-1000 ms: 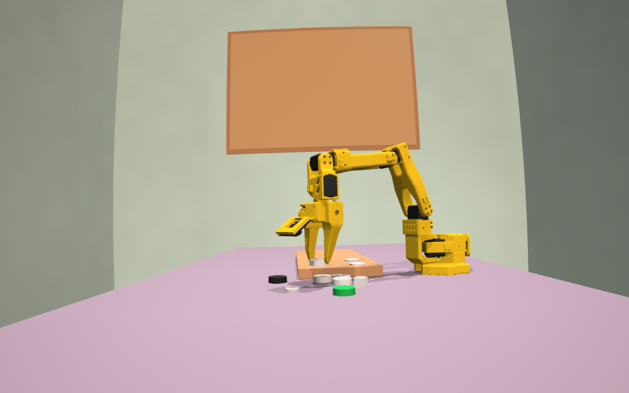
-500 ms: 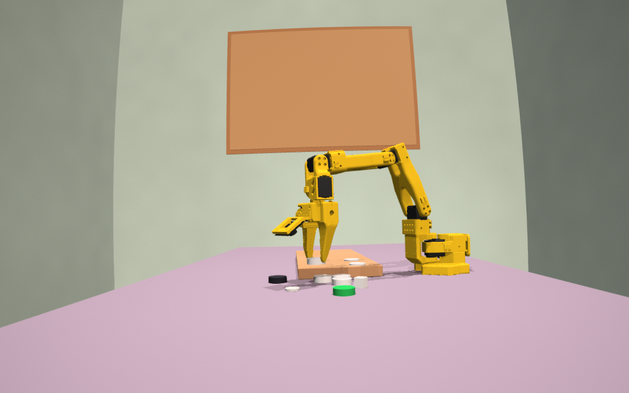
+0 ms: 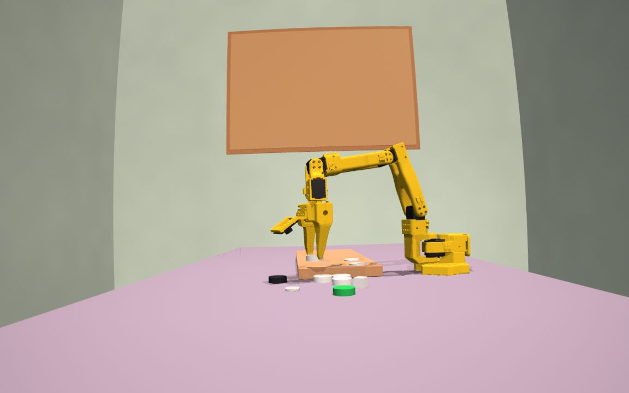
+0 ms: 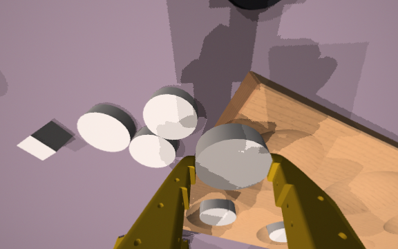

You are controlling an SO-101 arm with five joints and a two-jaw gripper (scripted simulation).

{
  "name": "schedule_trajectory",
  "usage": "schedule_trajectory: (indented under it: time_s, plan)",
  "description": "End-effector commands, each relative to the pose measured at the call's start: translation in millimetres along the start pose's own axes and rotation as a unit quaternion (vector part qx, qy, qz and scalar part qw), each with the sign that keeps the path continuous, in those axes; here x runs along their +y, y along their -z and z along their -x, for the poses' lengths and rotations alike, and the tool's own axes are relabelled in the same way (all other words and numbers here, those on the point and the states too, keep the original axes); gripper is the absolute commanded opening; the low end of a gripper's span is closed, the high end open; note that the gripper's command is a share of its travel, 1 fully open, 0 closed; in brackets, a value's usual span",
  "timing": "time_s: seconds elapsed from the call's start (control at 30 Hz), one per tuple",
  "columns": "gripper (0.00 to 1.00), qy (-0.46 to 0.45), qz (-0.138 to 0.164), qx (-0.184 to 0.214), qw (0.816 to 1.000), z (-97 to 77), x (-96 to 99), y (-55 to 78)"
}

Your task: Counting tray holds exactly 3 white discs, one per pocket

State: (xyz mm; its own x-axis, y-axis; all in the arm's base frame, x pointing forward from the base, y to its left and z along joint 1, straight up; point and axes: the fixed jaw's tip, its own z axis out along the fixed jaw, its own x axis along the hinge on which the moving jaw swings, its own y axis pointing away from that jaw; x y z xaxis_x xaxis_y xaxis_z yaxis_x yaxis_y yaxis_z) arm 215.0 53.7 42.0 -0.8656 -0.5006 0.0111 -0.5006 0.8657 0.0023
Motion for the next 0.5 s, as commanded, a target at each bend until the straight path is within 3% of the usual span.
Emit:
schedule_trajectory:
  time_s: [0.0, 0.47]
  plan:
    - [0.00, -0.025, -0.012, -0.038, 0.999, 1.4, -13.0, 13.2]
    - [0.00, -0.081, -0.014, -0.037, 0.996, -12.6, -33.7, 12.6]
